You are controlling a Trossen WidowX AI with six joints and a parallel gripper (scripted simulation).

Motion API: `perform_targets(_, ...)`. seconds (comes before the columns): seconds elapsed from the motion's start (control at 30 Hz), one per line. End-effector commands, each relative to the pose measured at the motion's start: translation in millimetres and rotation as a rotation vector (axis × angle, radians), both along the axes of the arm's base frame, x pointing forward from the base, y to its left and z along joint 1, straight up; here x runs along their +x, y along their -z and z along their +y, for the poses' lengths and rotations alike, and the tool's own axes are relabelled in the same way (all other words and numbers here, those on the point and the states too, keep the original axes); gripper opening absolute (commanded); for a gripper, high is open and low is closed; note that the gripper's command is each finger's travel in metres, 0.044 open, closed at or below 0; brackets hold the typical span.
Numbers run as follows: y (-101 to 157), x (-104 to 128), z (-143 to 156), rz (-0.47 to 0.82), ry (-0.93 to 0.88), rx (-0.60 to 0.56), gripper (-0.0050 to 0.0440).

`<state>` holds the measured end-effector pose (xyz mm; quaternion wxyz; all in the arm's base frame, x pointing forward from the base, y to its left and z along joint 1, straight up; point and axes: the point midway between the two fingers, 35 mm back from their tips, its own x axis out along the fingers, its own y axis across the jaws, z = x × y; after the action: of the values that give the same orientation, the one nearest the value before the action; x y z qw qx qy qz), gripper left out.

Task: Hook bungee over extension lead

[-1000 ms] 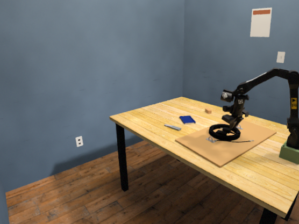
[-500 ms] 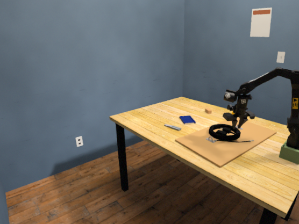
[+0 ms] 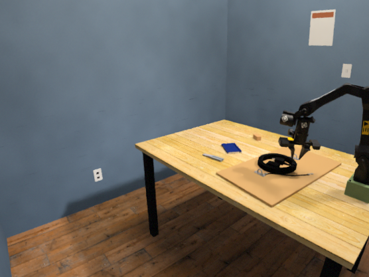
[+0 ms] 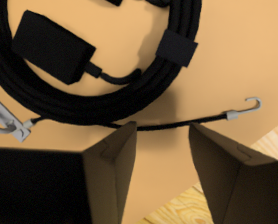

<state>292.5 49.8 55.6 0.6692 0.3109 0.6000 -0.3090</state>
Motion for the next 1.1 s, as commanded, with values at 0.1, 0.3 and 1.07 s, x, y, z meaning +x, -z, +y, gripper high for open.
perform_targets(0.1,-7.1,-7.6,-6.6,-0.02,0.196,0.03,0.015)
perform_targets(0.3,-6.1,-15.3,-11.8,-0.012,0.361,0.047,0.015)
perform_targets(1.07,-2.4,-40.4,-26.3,0.013,0.887,0.089,0.015)
